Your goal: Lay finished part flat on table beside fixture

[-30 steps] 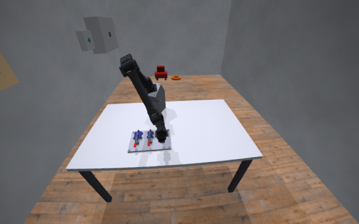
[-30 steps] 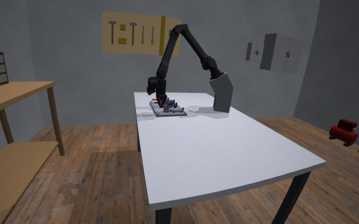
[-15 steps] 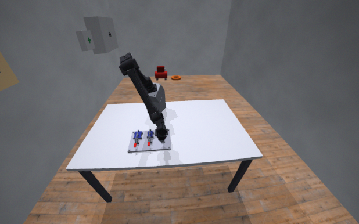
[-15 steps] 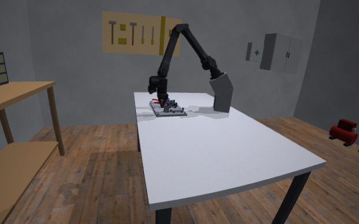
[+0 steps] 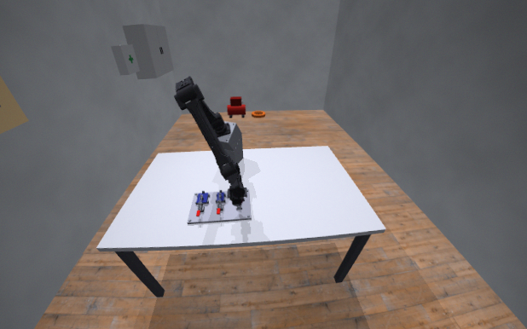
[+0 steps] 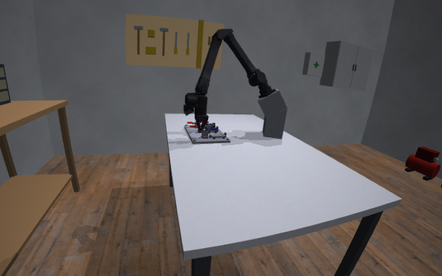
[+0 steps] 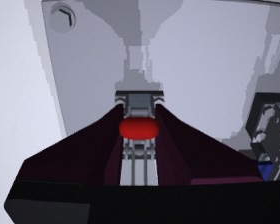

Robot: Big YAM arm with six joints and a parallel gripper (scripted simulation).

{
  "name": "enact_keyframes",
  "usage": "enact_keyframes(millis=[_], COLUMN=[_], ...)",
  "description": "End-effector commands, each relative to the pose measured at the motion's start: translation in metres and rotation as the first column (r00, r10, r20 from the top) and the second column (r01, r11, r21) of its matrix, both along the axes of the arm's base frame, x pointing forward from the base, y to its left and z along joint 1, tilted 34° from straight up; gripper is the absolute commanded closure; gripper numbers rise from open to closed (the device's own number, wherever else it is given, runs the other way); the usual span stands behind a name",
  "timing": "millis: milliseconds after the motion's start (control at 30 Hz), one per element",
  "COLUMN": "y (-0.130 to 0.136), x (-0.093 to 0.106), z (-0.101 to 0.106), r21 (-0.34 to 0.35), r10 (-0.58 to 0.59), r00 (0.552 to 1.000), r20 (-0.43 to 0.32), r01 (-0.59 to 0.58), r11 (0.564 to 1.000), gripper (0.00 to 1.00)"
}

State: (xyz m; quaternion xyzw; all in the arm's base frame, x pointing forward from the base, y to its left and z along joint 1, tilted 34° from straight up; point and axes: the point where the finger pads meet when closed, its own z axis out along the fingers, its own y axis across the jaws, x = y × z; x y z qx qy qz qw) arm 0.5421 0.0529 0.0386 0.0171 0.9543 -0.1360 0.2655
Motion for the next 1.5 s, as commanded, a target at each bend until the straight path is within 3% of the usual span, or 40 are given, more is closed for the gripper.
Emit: enact_keyframes(millis=[0,1467], y=[0.0079,0.0073], x=[-0.0184,-0.0280], z=[0.0020,-0.0039], r21=[0.002,0.002], r10=[0.004,0.004], r00=[1.000,1.000], r20=[-0.011,-0.017], r01=[-0.004,-0.004], r11=[1.000,1.000], gripper=[1.00,1.00])
